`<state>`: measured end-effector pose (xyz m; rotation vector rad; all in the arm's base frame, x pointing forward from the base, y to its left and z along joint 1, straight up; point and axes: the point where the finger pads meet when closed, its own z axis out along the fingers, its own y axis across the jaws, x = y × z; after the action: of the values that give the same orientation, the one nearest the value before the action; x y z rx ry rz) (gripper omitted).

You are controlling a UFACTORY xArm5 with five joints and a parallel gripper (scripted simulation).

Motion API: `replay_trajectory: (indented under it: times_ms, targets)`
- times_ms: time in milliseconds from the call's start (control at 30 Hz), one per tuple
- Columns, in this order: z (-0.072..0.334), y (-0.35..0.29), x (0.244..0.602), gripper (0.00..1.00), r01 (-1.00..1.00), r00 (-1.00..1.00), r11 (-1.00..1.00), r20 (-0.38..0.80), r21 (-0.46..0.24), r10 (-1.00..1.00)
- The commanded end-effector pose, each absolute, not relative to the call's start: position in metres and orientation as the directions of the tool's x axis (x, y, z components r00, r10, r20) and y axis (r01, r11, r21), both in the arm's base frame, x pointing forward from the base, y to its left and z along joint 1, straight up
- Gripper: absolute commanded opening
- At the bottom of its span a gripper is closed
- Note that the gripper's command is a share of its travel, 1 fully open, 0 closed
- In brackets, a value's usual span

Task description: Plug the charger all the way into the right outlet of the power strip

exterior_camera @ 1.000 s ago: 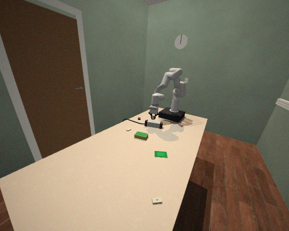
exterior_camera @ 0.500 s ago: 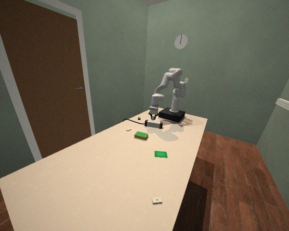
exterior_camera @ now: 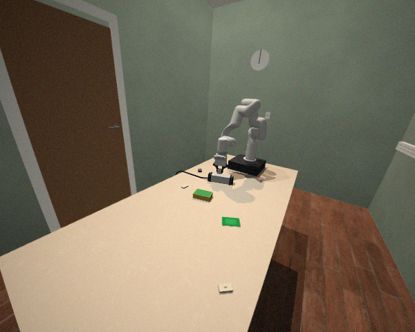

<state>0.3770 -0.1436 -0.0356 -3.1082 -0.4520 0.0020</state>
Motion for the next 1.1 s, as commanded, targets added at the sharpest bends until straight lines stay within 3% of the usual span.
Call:
replay_trajectory:
  times_ms: [0,1067]
  targets:
    - [-0.037,-0.144,0.378,0.00,0.285,0.959,-0.959,0.002,0.001,0.285]
    - [-0.050,-0.145,0.378,0.00,0.285,0.959,-0.959,0.002,0.001,0.285]
